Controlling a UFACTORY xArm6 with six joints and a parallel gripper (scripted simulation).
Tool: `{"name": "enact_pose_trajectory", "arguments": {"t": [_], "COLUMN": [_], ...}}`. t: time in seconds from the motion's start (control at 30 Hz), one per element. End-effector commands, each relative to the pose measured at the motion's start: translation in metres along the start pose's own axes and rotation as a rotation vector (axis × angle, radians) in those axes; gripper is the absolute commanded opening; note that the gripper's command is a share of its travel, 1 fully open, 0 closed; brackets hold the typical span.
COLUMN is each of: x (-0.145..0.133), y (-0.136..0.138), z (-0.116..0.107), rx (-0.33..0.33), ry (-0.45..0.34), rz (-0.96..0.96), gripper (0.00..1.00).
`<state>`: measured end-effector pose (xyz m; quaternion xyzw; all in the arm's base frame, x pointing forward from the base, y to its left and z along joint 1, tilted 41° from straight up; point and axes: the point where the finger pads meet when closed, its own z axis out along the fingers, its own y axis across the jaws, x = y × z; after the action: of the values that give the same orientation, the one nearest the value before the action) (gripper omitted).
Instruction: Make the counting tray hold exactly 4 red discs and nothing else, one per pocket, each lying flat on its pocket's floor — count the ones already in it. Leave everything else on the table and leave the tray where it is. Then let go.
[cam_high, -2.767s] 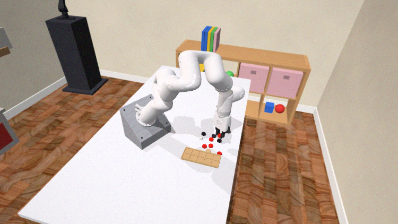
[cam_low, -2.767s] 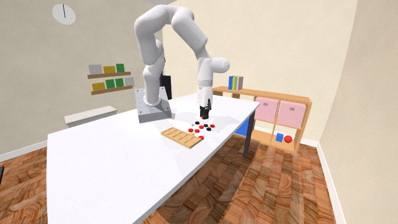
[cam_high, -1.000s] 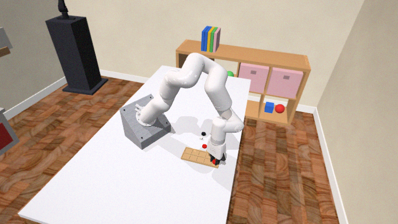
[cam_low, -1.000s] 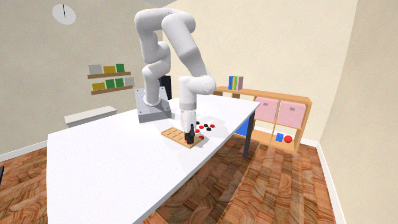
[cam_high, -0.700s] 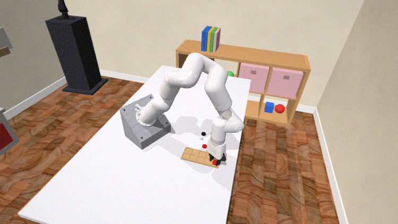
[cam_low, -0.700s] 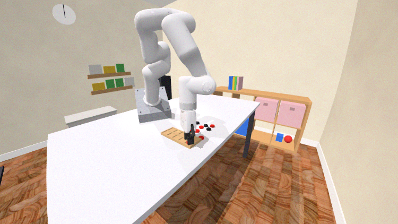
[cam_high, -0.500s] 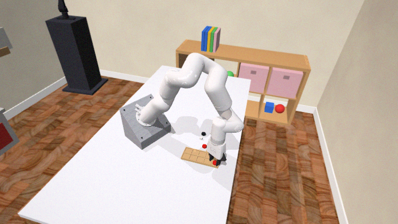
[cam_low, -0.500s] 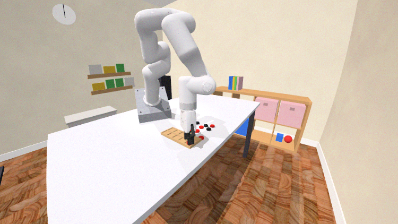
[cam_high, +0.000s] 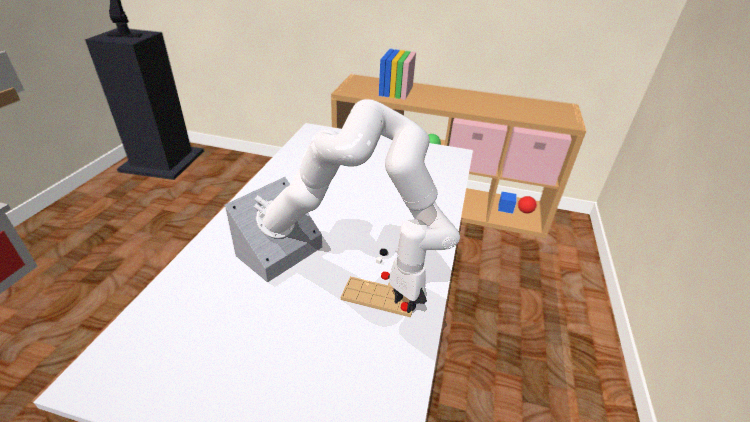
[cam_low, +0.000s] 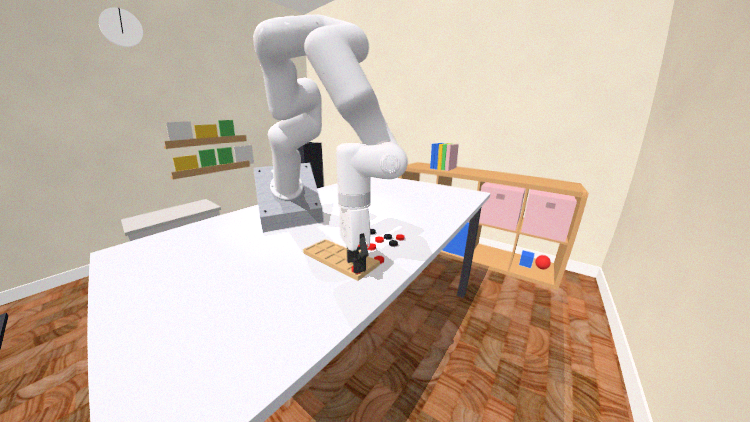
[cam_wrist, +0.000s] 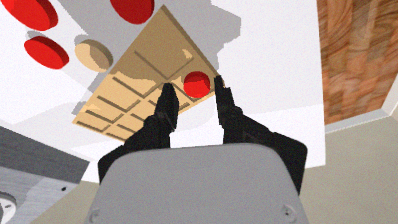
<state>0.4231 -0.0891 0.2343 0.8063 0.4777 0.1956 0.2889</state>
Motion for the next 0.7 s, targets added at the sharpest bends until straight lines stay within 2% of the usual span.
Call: {"name": "enact_pose_trajectory", "arguments": {"t": [0.0, 0.4, 0.47, 0.6, 0.63, 0.67], "x": [0.001, 0.001, 0.001, 0.001, 0.001, 0.001], "y": [0.001, 0.001, 0.002, 0.001, 0.001, 0.001], "z": [-0.001, -0.005, -0.022, -0.08, -0.09, -0.09], "rx": [-0.003, -0.004, -0.006, -0.006, -0.006, -0.006], "ry": [0.002, 0.001, -0.001, -0.001, -0.001, -0.001], "rz": [0.0, 0.0, 0.001, 0.001, 0.001, 0.001], "gripper": [0.47, 0.47, 0.47, 0.47, 0.47, 0.47]}}
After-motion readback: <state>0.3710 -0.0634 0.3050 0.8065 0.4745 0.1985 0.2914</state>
